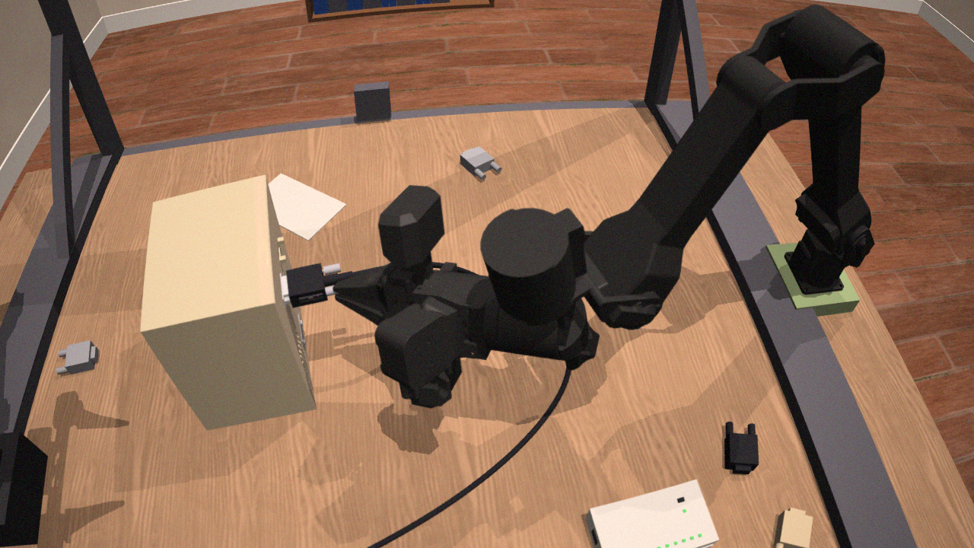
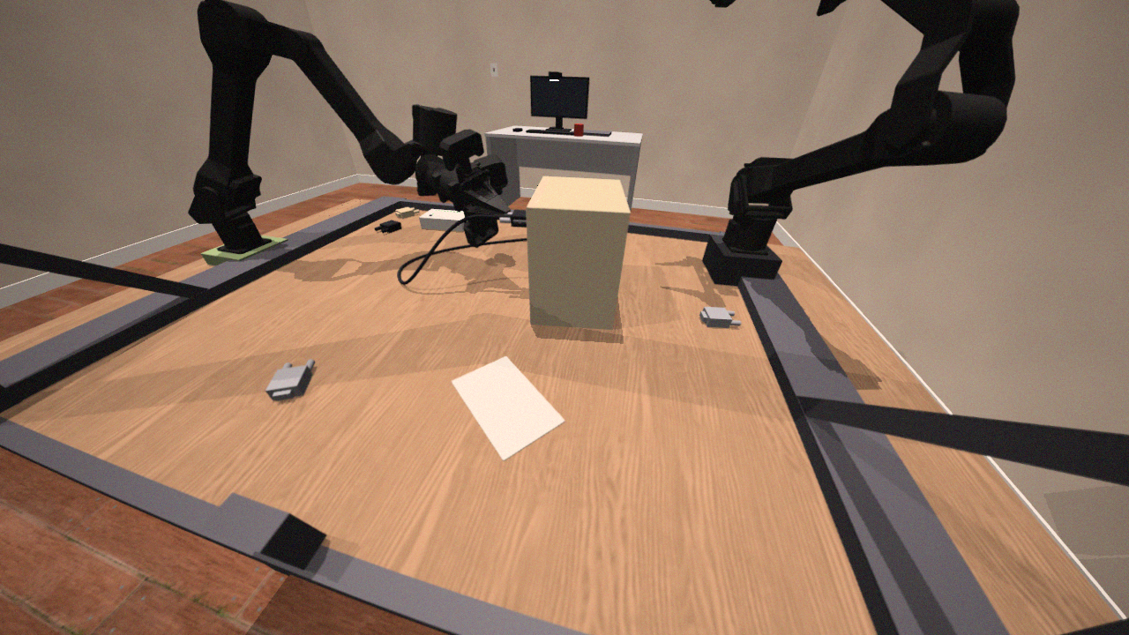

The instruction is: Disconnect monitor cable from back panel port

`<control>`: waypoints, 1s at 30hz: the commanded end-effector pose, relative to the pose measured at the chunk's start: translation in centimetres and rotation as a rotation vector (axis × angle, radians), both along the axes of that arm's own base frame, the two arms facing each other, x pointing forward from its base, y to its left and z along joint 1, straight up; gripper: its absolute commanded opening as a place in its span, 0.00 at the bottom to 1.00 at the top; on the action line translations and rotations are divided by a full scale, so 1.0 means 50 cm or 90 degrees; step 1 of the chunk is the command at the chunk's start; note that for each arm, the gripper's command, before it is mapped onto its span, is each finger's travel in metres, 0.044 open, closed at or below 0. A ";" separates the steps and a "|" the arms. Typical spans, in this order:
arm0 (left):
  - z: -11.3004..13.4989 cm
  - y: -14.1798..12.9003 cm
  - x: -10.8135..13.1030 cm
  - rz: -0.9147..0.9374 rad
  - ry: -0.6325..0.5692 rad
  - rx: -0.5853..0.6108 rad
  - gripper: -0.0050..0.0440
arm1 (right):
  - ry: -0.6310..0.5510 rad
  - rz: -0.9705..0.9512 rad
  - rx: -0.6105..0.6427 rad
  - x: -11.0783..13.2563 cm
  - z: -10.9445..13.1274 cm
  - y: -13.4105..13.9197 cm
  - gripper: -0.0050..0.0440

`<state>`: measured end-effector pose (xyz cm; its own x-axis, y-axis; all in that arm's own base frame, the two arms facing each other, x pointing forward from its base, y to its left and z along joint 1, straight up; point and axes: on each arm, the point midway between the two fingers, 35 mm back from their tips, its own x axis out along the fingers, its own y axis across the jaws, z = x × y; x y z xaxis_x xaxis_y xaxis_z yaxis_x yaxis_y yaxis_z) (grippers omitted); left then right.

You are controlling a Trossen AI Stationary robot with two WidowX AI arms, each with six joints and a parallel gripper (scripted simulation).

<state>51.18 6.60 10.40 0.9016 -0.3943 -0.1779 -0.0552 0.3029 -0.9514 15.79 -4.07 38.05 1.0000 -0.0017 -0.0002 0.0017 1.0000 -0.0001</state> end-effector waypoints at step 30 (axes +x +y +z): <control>0.009 0.002 0.003 -0.003 -0.049 -0.180 0.10 | -0.001 0.001 -0.003 -0.001 0.005 0.002 1.00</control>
<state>51.16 6.68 9.80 0.9064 -0.4220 -0.0201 -0.0070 0.0325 -0.9994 15.79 -4.07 38.05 1.0000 -0.0017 -0.0002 0.0017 1.0000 -0.0001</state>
